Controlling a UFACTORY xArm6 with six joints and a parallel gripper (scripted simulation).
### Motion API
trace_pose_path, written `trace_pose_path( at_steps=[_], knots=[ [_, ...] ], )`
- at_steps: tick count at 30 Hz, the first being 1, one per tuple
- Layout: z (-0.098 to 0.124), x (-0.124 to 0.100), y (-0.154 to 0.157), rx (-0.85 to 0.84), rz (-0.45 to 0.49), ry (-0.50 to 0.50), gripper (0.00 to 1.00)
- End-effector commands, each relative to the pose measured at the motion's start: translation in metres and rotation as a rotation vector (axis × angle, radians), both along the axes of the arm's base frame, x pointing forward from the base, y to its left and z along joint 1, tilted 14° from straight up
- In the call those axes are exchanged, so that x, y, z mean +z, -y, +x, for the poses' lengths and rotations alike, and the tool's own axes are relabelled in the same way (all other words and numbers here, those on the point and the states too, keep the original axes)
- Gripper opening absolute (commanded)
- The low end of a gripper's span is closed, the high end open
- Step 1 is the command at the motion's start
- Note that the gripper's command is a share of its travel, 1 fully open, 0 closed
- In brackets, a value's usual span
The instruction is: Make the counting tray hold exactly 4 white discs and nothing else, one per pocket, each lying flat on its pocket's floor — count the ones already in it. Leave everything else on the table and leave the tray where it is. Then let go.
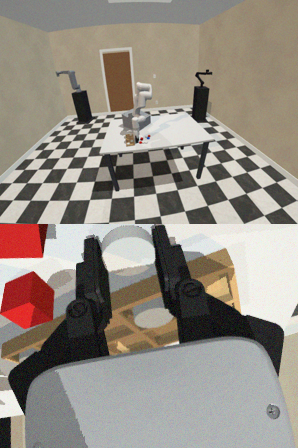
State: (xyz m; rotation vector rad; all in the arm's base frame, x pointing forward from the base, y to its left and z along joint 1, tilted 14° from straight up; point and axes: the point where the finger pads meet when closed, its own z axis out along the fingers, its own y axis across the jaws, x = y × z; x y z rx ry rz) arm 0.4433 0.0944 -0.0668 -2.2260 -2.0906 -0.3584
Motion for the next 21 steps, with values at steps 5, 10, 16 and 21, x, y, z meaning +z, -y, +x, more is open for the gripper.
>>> trace_pose_path(
  at_steps=[5, 10, 16, 21],
  knots=[
    [-0.002, 0.025, 0.005, -0.002, 0.004, 0.003, 0.0],
    [-0.008, 0.069, 0.014, -0.002, 0.006, 0.003, 0.0],
    [-0.012, 0.093, 0.02, -0.002, 0.002, 0.002, 0.0],
    [-0.009, 0.097, 0.025, -0.003, 0.002, 0.002, 0.0]
  ],
)
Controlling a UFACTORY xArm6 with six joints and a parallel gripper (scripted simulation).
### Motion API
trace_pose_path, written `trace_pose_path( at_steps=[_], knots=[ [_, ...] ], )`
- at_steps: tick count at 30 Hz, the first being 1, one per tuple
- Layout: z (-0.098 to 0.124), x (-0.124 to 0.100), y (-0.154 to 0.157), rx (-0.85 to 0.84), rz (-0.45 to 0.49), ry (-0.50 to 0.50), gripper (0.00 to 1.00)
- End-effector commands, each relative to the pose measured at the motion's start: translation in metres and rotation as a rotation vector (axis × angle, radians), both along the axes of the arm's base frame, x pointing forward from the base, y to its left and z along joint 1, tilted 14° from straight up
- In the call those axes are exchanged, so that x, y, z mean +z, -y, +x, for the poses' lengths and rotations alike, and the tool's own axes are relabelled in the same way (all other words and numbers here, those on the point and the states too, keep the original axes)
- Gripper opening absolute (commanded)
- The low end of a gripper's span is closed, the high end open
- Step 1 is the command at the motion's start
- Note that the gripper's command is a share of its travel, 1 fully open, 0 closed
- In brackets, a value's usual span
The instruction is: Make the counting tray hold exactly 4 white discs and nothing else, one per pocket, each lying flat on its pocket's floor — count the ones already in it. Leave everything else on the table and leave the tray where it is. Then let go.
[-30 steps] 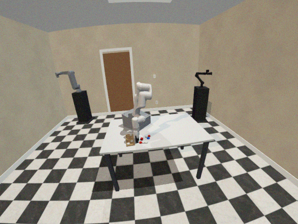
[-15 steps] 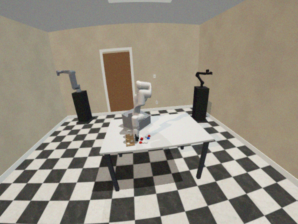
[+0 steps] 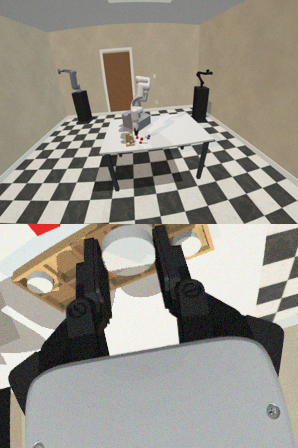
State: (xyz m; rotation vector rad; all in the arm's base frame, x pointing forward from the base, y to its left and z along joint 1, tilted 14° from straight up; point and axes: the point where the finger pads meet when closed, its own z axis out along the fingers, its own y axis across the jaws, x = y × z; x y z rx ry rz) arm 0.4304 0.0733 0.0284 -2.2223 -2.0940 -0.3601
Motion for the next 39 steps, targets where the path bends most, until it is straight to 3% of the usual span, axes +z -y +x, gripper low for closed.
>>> trace_pose_path(
  at_steps=[1, 5, 11, 21, 39],
  knots=[
    [0.01, 0.003, 0.01, -0.006, 0.002, 0.001, 0.0],
    [0.043, 0.012, 0.048, -0.006, 0.001, 0.001, 0.0],
    [0.046, 0.011, 0.052, -0.006, 0.001, 0.001, 0.0],
    [0.057, -0.067, 0.035, -0.006, 0.001, 0.001, 0.0],
    [0.059, -0.082, 0.032, -0.006, 0.0, 0.0, 0.0]
  ],
)
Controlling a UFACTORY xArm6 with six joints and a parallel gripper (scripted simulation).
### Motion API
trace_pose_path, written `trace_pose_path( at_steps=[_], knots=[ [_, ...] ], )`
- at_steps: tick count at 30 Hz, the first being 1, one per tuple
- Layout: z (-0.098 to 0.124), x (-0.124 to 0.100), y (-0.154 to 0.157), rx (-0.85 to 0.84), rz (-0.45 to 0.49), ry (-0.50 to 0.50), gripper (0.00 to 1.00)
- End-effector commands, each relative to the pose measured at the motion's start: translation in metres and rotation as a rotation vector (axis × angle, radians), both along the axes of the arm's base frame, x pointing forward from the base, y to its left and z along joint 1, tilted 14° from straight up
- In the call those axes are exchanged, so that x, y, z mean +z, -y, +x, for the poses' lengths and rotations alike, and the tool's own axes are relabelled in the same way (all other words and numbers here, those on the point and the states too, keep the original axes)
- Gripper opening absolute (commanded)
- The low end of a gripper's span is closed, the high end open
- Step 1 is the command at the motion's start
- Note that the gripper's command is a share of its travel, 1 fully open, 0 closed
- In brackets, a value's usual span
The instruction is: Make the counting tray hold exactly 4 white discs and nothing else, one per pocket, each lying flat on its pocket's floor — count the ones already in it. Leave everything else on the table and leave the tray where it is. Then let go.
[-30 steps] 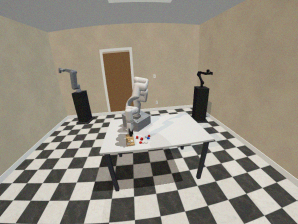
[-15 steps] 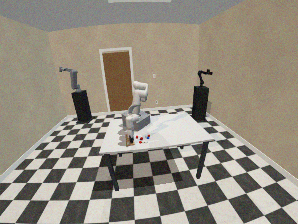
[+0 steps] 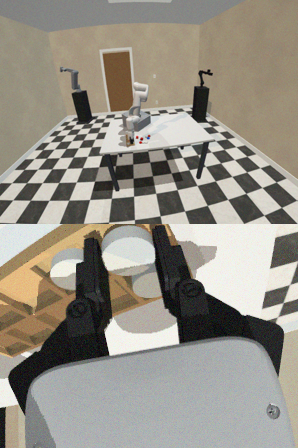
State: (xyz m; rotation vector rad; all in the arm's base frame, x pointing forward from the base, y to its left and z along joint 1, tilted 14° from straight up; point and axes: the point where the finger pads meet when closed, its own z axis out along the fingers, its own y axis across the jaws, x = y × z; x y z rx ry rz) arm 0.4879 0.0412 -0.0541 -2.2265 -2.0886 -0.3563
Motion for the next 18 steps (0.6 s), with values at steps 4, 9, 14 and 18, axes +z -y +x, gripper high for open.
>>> trace_pose_path(
  at_steps=[4, 9, 14, 18],
  knots=[
    [0.0012, -0.0004, -0.0002, -0.002, 0.0, 0.003, 0.0],
    [0.0012, -0.0005, -0.0003, -0.002, 0.0, 0.003, 0.0],
    [0.0012, -0.0005, -0.0003, -0.002, 0.0, 0.003, 0.0],
    [0.0012, -0.0005, -0.0003, -0.002, 0.0, 0.003, 0.47]
  ],
)
